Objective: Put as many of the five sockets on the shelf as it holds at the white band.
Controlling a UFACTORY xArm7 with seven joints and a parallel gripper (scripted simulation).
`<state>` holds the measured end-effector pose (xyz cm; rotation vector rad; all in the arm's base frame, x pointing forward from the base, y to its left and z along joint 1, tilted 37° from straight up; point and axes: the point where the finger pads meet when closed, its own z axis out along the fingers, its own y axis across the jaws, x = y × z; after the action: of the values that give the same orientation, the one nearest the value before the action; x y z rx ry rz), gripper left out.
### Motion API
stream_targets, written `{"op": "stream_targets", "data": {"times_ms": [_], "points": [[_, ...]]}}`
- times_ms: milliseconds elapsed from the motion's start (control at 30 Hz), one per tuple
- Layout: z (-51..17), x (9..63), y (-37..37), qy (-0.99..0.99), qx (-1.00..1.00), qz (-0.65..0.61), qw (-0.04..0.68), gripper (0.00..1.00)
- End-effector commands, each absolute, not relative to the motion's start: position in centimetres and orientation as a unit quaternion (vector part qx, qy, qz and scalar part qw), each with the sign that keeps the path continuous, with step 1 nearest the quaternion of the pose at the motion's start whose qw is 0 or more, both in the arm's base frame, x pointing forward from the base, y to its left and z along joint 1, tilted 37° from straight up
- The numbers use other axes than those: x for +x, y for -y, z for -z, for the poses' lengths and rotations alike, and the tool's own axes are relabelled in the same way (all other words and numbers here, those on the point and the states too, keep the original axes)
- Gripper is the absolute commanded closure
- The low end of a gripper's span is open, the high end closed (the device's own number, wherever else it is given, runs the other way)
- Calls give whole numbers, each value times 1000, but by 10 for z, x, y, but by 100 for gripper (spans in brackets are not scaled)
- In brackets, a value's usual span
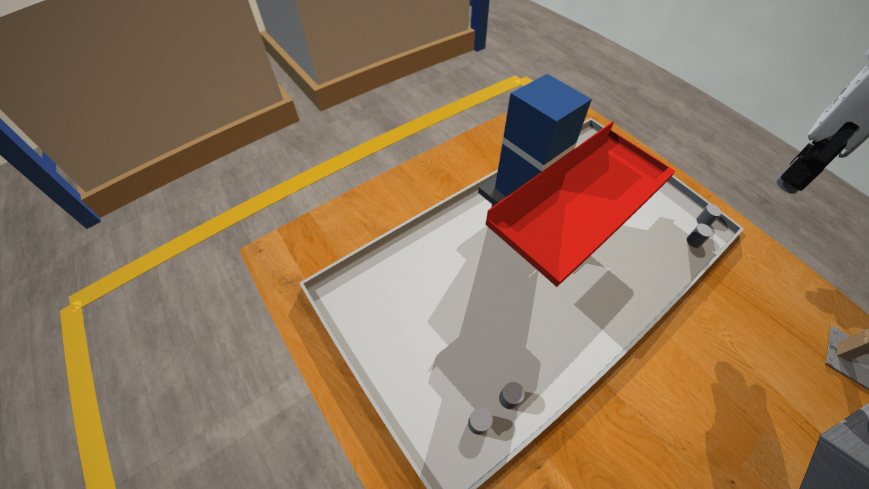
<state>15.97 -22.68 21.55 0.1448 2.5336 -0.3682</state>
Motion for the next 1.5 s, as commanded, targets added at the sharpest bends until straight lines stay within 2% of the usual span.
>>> {"op": "stream_targets", "data": {"times_ms": [0,100,300,667,1133,1367,1467], "points": [[-221,172,216,-948,60,138,279,100],[-231,206,179,-949,67,140,275,100],[-232,240,124,-948,64,142,277,100],[-219,264,51,-947,50,138,285,100],[-222,267,50,-947,49,137,285,100],[-265,332,50,-947,49,137,285,100],[-267,337,50,-947,49,138,285,100]]}}
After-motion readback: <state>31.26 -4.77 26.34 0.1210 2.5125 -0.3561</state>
